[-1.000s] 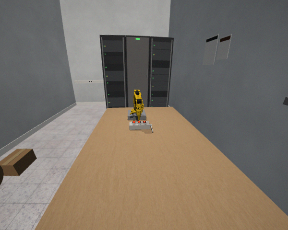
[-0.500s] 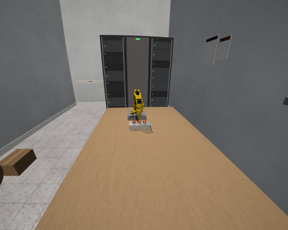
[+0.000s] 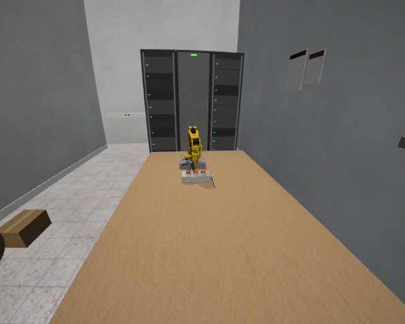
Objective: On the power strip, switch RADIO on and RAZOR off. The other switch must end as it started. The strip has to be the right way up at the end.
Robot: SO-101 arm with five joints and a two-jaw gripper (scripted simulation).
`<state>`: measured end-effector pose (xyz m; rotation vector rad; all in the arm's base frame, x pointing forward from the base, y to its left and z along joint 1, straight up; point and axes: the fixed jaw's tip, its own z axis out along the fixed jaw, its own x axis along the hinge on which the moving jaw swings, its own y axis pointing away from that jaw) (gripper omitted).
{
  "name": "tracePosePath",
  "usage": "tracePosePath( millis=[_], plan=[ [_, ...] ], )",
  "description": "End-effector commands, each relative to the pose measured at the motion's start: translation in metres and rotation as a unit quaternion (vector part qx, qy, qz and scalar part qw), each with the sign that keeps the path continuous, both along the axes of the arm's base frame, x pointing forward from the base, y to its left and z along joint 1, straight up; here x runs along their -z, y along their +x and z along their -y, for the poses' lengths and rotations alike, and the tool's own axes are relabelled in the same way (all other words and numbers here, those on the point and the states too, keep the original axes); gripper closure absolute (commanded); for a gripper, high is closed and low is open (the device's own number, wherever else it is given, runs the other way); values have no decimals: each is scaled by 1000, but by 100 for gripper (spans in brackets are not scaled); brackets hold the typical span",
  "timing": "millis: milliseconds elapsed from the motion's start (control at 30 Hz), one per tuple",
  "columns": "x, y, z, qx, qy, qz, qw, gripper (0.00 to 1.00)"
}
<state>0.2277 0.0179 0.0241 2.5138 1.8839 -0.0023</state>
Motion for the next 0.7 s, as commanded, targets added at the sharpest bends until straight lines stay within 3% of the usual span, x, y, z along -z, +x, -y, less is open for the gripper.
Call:
tracePosePath(
  millis=[0, 667],
  plan=[
    [-1, 1, 0, -3, 1, 1, 1000, 100],
    [3, -1, -1, -4, 1, 1, 1000, 100]
  ],
)
